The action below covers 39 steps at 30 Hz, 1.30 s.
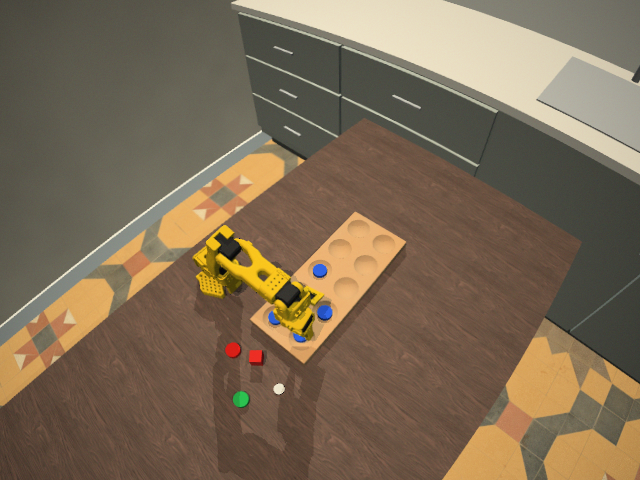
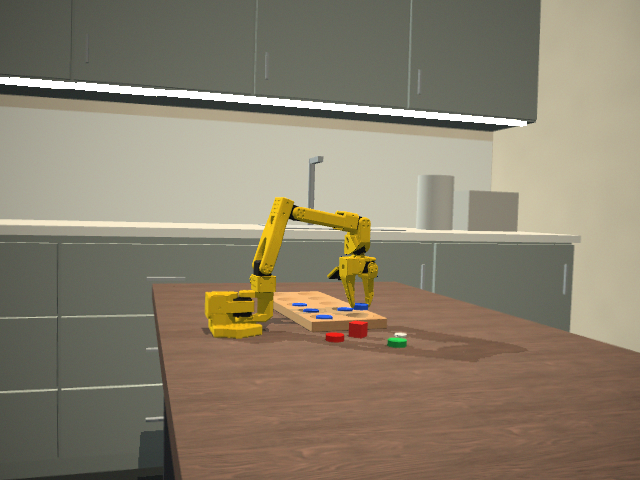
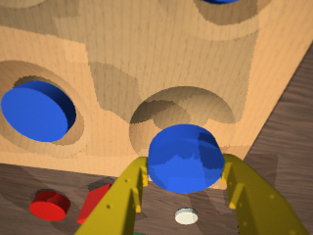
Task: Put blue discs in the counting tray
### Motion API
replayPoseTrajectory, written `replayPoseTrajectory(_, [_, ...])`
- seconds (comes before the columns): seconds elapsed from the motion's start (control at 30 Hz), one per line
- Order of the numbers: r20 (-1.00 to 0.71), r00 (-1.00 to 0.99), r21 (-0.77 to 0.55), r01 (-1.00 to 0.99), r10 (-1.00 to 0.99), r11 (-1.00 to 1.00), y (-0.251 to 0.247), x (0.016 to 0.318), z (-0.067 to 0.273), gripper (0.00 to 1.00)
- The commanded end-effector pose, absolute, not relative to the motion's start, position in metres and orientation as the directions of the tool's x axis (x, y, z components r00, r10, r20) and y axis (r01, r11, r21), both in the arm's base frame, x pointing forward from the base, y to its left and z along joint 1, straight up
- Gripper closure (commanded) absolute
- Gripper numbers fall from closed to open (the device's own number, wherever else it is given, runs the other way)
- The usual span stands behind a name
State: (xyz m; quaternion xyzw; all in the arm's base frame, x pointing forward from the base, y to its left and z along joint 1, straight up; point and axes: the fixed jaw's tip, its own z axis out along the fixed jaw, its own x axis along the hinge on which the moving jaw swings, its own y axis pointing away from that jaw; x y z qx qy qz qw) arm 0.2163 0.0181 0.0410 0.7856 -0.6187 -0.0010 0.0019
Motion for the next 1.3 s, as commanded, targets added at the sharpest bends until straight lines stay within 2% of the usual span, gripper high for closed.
replayPoseTrajectory(0.0, [0.011, 0.234, -0.076, -0.969, -0.972, -0.235, 0.020, 0.224, 0.054, 1.00])
replayPoseTrajectory(1.27, [0.010, 0.235, -0.070, -0.970, -0.972, -0.235, 0.020, 0.225, 0.037, 1.00])
